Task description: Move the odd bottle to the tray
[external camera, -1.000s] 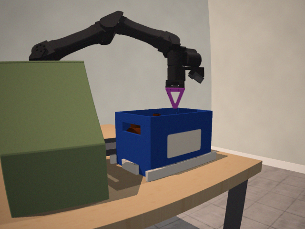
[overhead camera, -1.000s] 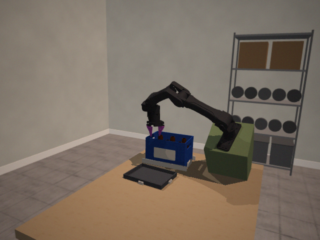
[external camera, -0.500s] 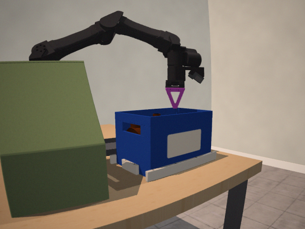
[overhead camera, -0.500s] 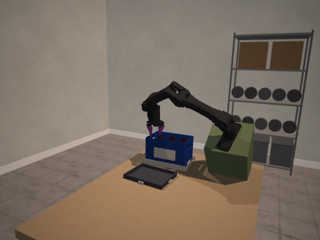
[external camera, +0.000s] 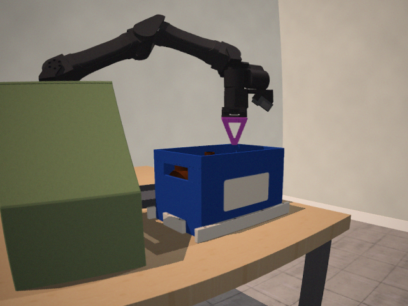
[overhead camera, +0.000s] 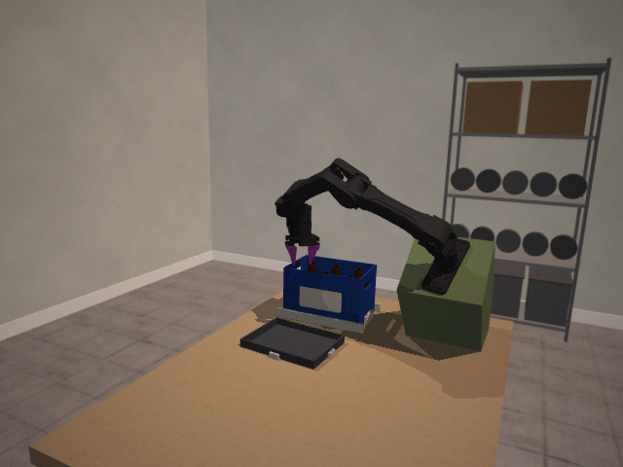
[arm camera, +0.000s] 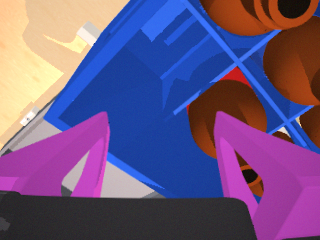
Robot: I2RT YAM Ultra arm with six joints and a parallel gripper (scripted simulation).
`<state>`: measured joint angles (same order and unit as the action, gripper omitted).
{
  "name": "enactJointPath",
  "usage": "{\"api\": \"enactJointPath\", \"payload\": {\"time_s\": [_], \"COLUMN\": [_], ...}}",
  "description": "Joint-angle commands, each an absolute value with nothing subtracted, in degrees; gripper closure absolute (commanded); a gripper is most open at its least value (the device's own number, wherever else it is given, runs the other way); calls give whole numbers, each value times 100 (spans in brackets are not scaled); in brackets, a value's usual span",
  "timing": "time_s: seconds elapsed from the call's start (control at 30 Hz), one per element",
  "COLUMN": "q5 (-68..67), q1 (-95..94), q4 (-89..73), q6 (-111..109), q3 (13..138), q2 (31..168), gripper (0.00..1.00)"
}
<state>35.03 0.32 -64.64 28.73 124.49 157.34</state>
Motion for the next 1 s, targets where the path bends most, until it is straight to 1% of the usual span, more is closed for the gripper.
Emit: {"api": "enactJointPath", "payload": {"time_s": [0.0,0.97], "q5": [3496,3524], "q1": [147,-70], "q4": [-6363,-5902], "q6": [2913,3117], "q3": [12515,12121], "q2": [15728,15797], "gripper": [39,39]}}
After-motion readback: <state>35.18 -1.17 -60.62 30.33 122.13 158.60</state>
